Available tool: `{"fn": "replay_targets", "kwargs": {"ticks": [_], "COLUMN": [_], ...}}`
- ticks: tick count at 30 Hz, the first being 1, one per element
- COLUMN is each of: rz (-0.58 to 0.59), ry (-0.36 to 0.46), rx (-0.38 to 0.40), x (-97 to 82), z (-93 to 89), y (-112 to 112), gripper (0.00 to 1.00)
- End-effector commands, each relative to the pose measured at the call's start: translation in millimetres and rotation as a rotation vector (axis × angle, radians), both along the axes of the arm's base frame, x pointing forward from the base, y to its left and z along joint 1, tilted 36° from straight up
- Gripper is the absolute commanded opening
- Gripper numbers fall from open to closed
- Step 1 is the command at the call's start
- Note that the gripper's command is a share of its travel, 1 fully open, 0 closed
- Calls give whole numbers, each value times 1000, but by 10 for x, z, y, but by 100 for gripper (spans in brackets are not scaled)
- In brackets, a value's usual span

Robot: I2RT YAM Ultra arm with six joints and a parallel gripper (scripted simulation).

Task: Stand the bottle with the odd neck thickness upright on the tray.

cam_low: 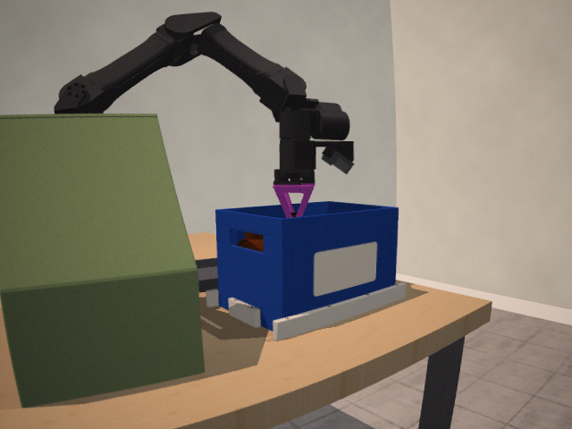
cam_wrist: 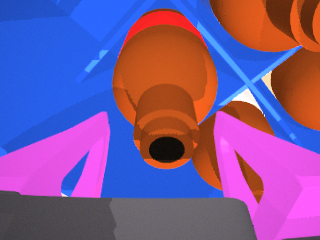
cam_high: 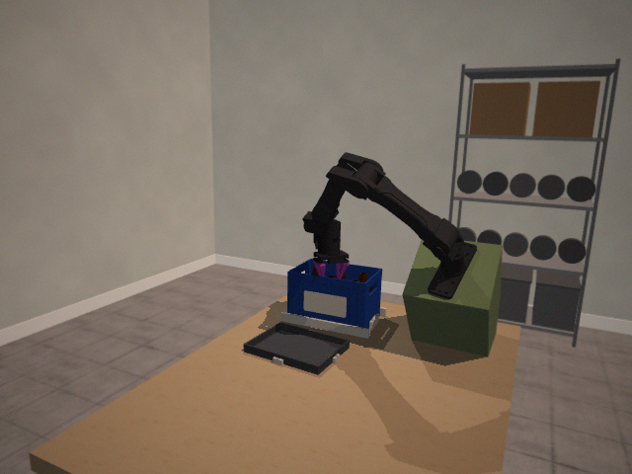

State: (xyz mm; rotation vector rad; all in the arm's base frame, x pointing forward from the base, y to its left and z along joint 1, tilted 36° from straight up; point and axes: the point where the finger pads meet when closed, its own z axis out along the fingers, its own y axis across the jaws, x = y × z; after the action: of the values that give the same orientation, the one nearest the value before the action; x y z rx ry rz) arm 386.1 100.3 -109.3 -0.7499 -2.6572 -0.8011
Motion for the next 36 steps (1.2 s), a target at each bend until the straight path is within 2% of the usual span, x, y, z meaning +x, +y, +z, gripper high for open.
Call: {"fn": "replay_targets", "kwargs": {"ticks": [1, 21, 22, 36], "rz": [-16, -16, -16, -16], "ry": [-13, -13, -13, -19], "rx": [-2, -2, -2, 0], "x": [25, 25, 25, 56], "z": [44, 44, 44, 66], "y": [-35, -35, -35, -40], "gripper": [61, 61, 0, 0]}}
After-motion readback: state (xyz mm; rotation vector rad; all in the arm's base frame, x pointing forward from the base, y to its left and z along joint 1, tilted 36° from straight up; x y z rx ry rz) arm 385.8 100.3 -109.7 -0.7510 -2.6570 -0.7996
